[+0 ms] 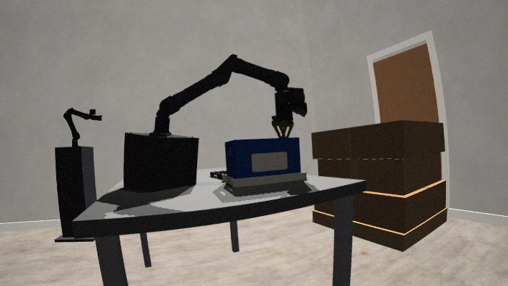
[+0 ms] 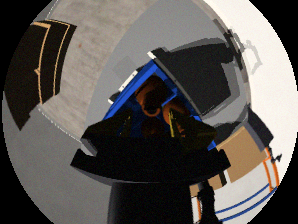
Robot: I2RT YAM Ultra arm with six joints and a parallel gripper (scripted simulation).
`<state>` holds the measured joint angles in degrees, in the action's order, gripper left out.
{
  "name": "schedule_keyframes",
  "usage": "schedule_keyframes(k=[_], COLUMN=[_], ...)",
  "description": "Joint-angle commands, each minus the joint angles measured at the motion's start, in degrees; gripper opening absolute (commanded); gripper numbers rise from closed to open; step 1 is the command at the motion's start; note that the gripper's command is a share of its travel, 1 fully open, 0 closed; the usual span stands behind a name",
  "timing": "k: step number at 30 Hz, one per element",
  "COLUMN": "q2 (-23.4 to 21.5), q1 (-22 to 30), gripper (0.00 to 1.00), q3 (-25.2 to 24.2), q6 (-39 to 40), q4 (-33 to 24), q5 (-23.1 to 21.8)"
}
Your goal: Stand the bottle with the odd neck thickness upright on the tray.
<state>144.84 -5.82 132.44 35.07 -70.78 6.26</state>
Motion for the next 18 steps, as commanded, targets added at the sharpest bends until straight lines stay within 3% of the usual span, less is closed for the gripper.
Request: schedule_keyframes(k=[1,18], q2=[-0.5,-0.1], q1=[-0.4,-0.4], gripper=[0.61,0.61], q3=[-1.3,-3.1], q6=[-0.4,-0.5], q4=[1.8,4.3], q5=[-0.1,-0.1])
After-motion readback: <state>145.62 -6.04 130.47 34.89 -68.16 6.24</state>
